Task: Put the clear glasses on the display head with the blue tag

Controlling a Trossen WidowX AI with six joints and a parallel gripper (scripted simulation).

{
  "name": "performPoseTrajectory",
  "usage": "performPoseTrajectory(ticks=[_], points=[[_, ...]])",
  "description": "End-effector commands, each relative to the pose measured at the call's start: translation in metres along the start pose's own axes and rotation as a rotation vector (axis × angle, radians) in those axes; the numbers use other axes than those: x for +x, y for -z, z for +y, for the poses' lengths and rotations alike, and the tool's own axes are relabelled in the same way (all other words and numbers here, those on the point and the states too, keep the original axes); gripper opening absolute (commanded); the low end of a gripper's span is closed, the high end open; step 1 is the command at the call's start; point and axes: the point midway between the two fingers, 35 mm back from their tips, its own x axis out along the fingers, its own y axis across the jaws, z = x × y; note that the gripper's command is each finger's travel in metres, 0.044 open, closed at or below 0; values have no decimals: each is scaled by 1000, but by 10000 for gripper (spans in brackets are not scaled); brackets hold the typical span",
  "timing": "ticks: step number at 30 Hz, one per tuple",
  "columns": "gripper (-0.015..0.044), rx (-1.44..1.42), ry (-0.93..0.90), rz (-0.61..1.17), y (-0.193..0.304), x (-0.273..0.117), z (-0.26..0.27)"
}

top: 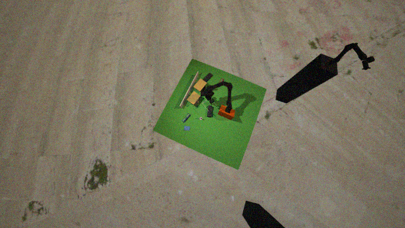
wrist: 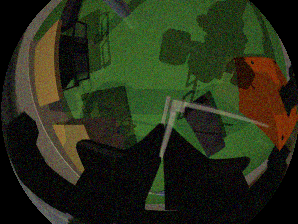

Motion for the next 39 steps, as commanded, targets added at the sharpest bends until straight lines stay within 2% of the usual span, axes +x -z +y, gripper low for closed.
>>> performPoseTrajectory(ticks=[1,11,39], points=[[0,30,-1,-12,-19,5,-6],[0,93,-4,-22,-55,13,-22],[0,94,-1,-17,-52,36,-20]])
